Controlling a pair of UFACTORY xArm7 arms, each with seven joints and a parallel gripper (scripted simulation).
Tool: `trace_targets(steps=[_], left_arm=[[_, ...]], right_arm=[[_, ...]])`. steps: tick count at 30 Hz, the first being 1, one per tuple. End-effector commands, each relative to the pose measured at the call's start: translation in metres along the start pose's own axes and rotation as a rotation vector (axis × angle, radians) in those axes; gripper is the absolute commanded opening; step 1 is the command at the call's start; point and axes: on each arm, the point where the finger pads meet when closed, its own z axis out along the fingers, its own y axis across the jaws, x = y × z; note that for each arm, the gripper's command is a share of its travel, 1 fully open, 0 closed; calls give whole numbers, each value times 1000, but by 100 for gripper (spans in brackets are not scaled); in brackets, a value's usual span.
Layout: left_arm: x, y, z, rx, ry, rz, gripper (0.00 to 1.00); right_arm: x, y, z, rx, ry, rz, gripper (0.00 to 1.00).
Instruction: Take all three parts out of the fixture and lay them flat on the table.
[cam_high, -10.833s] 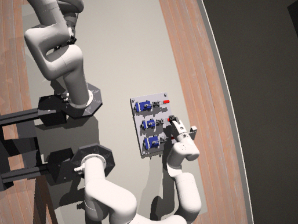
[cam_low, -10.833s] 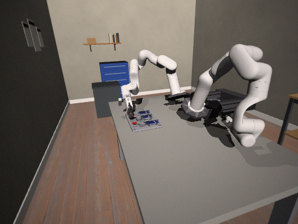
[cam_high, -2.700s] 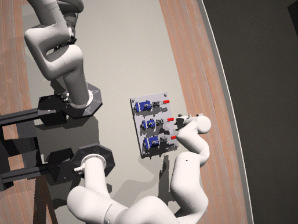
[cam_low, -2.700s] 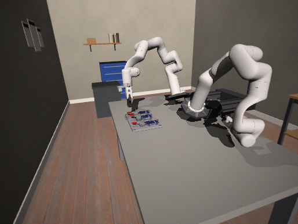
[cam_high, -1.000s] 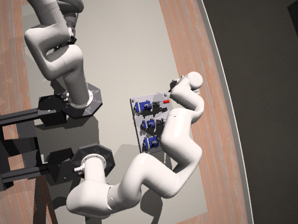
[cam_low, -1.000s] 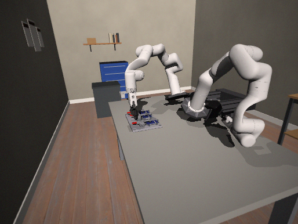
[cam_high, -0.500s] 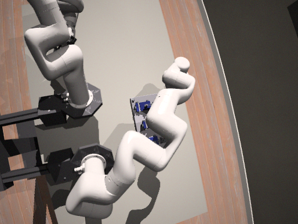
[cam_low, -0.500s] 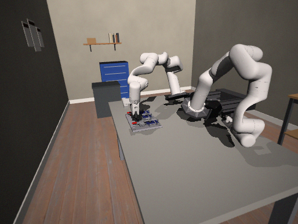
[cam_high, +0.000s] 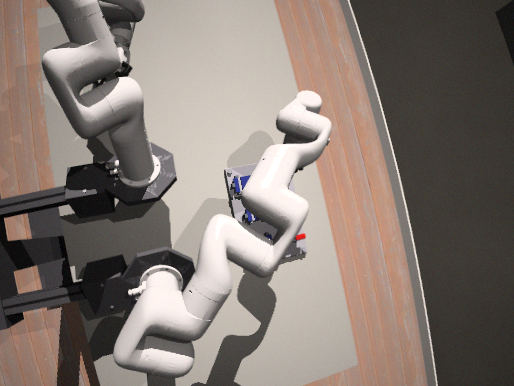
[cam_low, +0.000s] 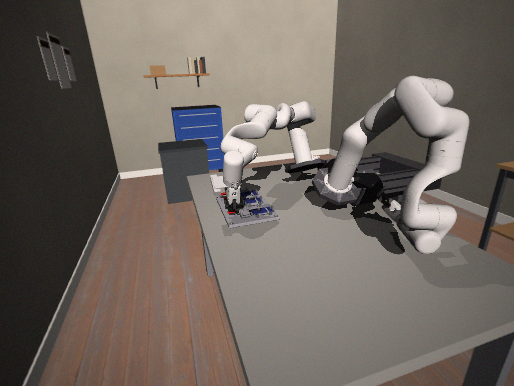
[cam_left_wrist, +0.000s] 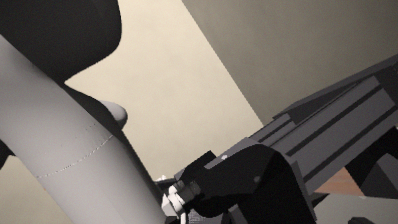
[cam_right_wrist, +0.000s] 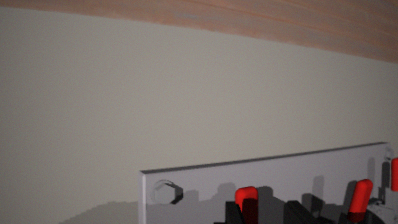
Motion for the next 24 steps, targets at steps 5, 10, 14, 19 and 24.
trace_targets(steps=[5, 10, 14, 19, 24], left_arm=[[0, 0, -1, -1, -1, -1, 100], [0, 0, -1, -1, -1, -1, 100], [0, 0, -1, -1, -1, -1, 100], [0, 0, -1, -1, -1, -1, 100], [0, 0, -1, -1, -1, -1, 100]], right_arm=[[1, 0, -1, -1, -1, 1, 30], [1, 0, 2, -2, -1, 1, 30], [2, 0, 5, -2, -1, 1, 30], [2, -1, 10, -2, -1, 1, 30], [2, -1, 18, -2, -1, 1, 30]])
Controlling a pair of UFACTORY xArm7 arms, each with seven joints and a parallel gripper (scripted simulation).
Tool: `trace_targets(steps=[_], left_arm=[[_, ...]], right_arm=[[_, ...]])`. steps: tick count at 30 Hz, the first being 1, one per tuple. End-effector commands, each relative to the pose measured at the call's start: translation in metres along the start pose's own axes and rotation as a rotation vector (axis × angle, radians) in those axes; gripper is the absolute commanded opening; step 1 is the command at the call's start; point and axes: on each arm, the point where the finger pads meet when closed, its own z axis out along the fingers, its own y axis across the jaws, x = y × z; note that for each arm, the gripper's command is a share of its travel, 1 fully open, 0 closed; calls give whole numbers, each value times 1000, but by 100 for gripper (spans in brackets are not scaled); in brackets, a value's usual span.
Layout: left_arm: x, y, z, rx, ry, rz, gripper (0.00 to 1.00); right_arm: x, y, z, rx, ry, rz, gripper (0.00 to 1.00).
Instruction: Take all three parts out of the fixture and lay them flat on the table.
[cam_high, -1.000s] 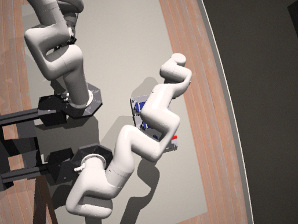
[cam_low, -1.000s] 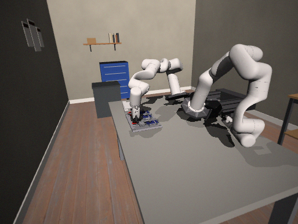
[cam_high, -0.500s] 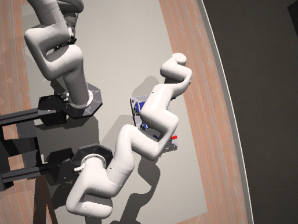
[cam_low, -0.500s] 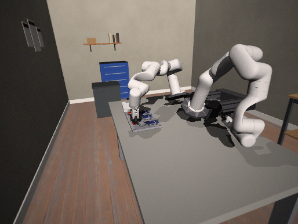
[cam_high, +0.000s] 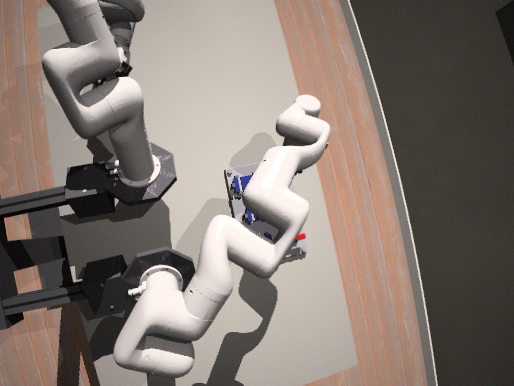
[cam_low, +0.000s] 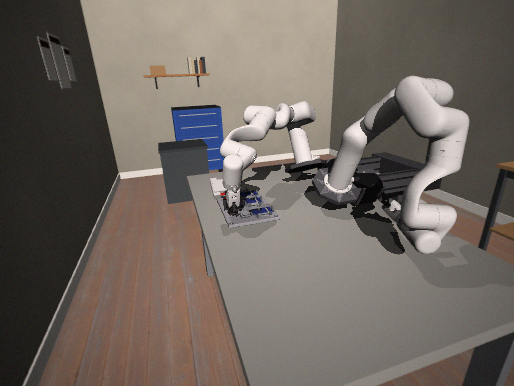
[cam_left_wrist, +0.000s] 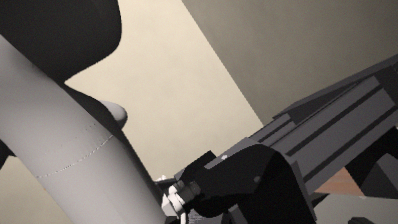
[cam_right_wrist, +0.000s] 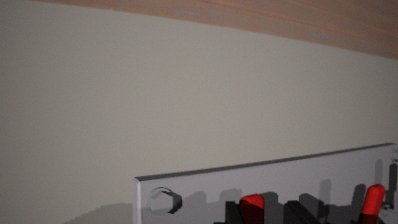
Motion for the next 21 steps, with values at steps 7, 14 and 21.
trace_targets(steps=[7, 14, 21], left_arm=[[0, 0, -1, -1, -1, -1, 100], [0, 0, -1, -1, -1, -1, 100], [0, 0, -1, -1, -1, -1, 100]], right_arm=[[2, 0, 10, 5, 4, 2, 30], [2, -1, 23, 5, 4, 2, 30], [2, -1, 31, 5, 4, 2, 30]])
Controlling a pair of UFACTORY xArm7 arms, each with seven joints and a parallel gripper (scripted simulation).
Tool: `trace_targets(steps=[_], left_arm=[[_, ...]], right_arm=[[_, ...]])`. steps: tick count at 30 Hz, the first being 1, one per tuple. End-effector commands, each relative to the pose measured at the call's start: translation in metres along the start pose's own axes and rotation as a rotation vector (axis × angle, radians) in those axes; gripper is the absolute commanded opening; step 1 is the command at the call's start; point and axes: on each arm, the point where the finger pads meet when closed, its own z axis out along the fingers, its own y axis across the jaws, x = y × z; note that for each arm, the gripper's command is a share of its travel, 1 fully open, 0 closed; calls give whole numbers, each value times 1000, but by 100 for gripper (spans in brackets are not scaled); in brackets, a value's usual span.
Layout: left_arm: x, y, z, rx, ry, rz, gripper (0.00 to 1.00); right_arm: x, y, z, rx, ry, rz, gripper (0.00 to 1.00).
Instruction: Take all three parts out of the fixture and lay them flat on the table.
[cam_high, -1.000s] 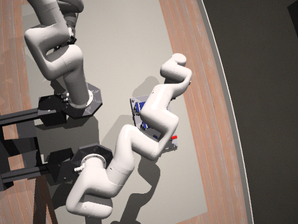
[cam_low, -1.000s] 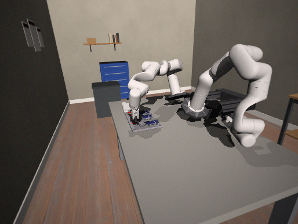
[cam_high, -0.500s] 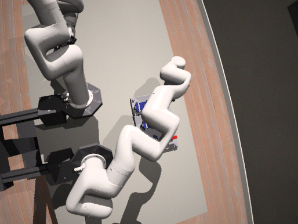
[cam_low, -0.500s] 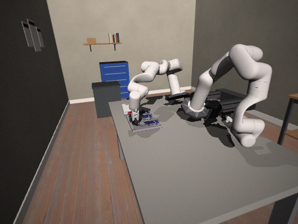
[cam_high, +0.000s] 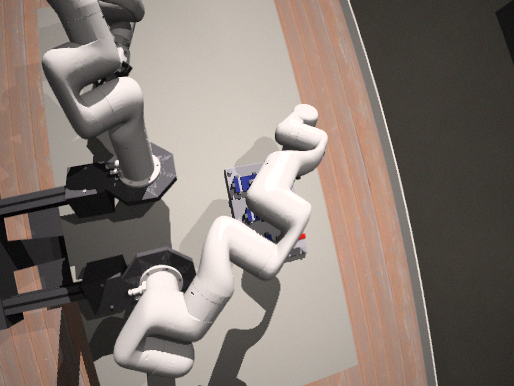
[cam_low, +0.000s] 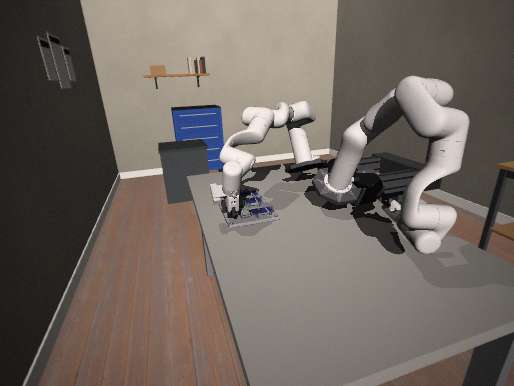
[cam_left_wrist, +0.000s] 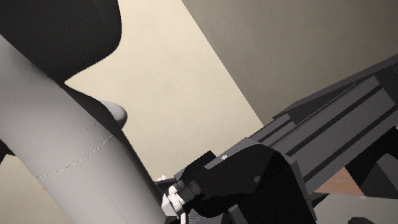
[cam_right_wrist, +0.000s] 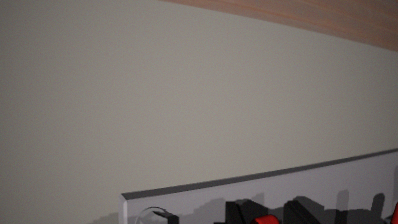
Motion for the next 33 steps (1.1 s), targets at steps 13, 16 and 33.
trace_targets(steps=[13, 16, 33], left_arm=[[0, 0, -1, -1, -1, -1, 100], [0, 0, -1, -1, -1, -1, 100], [0, 0, -1, -1, -1, -1, 100]], right_arm=[[2, 0, 6, 5, 5, 2, 30], [2, 0, 6, 5, 5, 2, 30], [2, 0, 6, 5, 5, 2, 0]])
